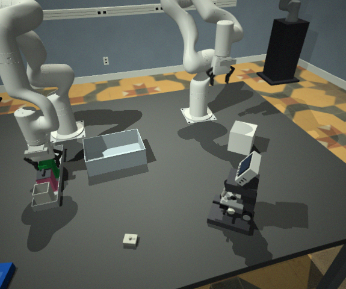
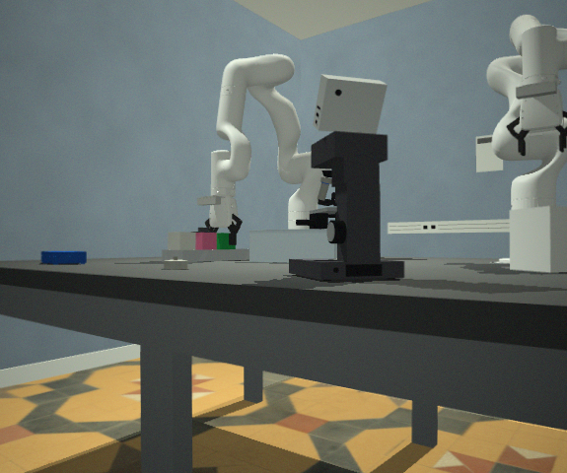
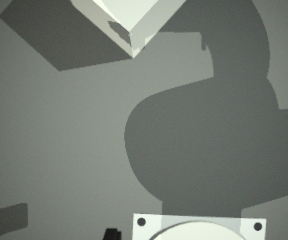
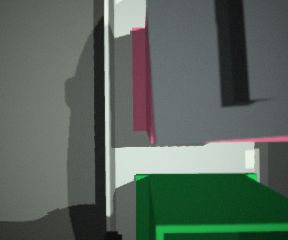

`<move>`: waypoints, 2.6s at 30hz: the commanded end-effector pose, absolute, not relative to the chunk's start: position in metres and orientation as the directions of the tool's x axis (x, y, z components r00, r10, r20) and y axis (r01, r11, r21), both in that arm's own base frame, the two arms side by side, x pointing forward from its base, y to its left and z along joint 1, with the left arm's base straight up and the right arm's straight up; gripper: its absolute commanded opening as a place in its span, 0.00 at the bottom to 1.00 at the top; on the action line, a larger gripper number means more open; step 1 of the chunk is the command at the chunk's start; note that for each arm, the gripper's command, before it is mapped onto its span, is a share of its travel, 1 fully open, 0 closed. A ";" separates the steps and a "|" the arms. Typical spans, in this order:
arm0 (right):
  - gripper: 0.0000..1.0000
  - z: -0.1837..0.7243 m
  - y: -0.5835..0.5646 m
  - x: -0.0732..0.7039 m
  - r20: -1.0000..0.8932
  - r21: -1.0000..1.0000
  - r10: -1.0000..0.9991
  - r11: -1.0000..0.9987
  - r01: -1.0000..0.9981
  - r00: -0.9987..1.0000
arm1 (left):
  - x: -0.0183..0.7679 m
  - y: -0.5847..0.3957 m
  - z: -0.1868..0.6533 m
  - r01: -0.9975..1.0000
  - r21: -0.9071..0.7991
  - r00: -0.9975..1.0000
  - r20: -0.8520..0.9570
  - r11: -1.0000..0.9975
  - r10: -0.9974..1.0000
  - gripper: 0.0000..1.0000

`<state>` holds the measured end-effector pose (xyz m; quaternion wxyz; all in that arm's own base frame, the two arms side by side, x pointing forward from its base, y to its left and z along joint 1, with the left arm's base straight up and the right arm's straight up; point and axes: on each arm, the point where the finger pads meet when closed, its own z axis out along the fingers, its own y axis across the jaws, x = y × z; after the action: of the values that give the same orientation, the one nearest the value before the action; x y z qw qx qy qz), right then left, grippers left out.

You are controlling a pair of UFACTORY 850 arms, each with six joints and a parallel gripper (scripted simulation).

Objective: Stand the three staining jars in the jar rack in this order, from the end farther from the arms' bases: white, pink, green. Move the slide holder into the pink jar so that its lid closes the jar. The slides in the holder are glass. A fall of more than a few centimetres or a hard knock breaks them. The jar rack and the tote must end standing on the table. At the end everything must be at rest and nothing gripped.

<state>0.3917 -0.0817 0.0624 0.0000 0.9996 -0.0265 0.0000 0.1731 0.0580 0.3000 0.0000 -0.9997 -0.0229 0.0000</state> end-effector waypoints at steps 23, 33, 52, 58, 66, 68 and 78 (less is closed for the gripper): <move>1.00 0.079 -0.082 0.392 0.002 0.000 -0.053 -0.999 -0.053 0.999 | 0.174 0.058 0.301 0.046 0.000 0.999 0.001 -0.999 0.046 1.00; 1.00 0.100 -0.082 0.392 0.002 0.000 -0.053 -0.999 -0.053 0.999 | 0.174 0.058 0.301 0.046 0.000 0.999 0.001 -0.999 0.046 1.00; 1.00 0.146 -0.082 0.392 0.002 0.000 -0.053 -0.999 -0.053 0.999 | 0.174 0.058 0.301 0.046 0.000 0.999 0.001 -0.999 0.046 1.00; 1.00 0.162 -0.082 0.392 0.002 0.000 -0.053 -0.999 -0.053 0.999 | 0.174 0.058 0.301 0.046 0.000 0.999 0.001 -0.999 0.046 1.00; 1.00 0.180 -0.082 0.392 0.002 0.000 -0.053 -0.999 -0.053 0.999 | 0.174 0.058 0.301 0.046 0.000 0.999 0.001 -0.999 0.046 1.00; 1.00 0.183 -0.082 0.392 0.002 0.000 -0.053 -0.999 -0.053 0.999 | 0.174 0.058 0.301 0.046 0.000 0.999 0.001 -0.999 0.046 1.00; 1.00 0.190 -0.082 0.392 0.002 0.000 -0.053 -0.999 -0.053 0.999 | 0.174 0.058 0.301 0.046 0.000 0.999 0.001 -0.999 0.046 1.00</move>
<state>0.3916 -0.0816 0.1891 0.0000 0.9996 -0.0265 -0.0001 0.1731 0.0580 0.3000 0.0000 -0.9997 -0.0229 0.0000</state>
